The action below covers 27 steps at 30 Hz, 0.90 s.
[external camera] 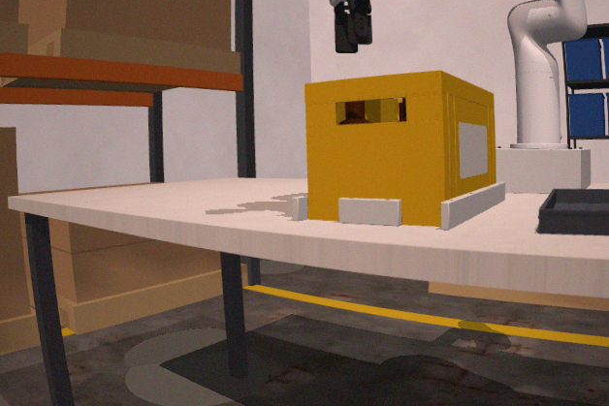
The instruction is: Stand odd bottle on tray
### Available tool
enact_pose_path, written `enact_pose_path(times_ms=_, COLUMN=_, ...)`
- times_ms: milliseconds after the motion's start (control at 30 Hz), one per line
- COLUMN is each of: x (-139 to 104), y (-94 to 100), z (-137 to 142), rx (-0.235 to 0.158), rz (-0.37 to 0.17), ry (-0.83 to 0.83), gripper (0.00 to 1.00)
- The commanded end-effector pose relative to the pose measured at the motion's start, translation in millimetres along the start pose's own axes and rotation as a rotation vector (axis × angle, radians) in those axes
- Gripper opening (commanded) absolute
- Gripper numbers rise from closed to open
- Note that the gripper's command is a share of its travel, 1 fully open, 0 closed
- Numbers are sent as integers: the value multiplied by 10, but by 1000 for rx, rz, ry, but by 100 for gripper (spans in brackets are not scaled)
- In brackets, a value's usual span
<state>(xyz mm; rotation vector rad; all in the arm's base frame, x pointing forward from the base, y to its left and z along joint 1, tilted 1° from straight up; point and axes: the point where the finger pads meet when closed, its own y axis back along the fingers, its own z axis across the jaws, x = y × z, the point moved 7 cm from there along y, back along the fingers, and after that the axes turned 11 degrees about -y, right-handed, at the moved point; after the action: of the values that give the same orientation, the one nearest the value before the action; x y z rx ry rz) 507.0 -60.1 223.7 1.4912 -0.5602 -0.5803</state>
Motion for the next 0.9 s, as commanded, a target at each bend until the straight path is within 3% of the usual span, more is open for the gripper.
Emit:
enact_pose_path(times_ms=0, x=7, y=18, z=-5, rx=3, rz=4, ry=0, gripper=65)
enact_pose_path(times_ms=867, x=9, y=-108, z=-6, rx=2, rz=3, ry=0, gripper=65)
